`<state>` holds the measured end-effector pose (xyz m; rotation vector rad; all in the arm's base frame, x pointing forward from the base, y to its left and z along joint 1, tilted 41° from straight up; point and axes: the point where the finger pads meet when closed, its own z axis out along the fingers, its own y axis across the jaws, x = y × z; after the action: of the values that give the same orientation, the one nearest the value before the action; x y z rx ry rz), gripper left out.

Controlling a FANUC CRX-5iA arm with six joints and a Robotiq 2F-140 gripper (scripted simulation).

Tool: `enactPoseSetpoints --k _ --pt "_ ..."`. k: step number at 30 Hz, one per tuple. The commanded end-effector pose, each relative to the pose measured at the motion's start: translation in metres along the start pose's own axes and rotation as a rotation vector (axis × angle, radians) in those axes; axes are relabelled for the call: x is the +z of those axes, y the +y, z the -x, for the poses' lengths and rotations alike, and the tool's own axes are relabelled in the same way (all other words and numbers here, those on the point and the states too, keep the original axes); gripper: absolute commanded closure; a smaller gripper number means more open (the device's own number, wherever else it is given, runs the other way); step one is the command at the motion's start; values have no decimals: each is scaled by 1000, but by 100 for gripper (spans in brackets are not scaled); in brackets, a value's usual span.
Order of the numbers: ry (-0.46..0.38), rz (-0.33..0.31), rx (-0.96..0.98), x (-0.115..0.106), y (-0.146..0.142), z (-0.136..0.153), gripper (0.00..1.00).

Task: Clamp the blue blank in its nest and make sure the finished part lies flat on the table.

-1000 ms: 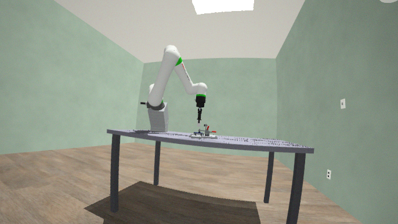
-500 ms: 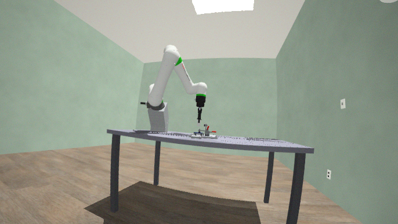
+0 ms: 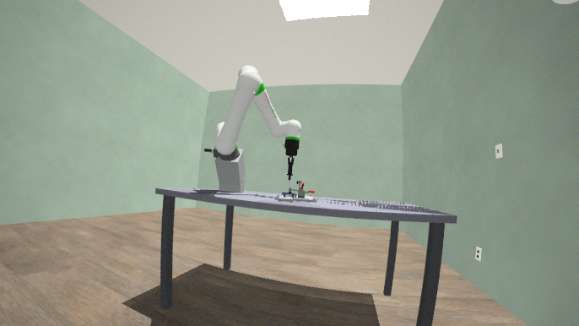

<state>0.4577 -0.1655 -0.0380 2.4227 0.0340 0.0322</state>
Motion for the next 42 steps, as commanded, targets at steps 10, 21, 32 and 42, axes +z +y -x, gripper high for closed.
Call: enactPoseSetpoints --k 10,21,32,42 --pt "0 0 0 0 0 0 100" --pt "0 0 0 0 0 0 100" --pt "0 0 0 8 0 0 100" --pt "0 0 0 21 0 0 100"
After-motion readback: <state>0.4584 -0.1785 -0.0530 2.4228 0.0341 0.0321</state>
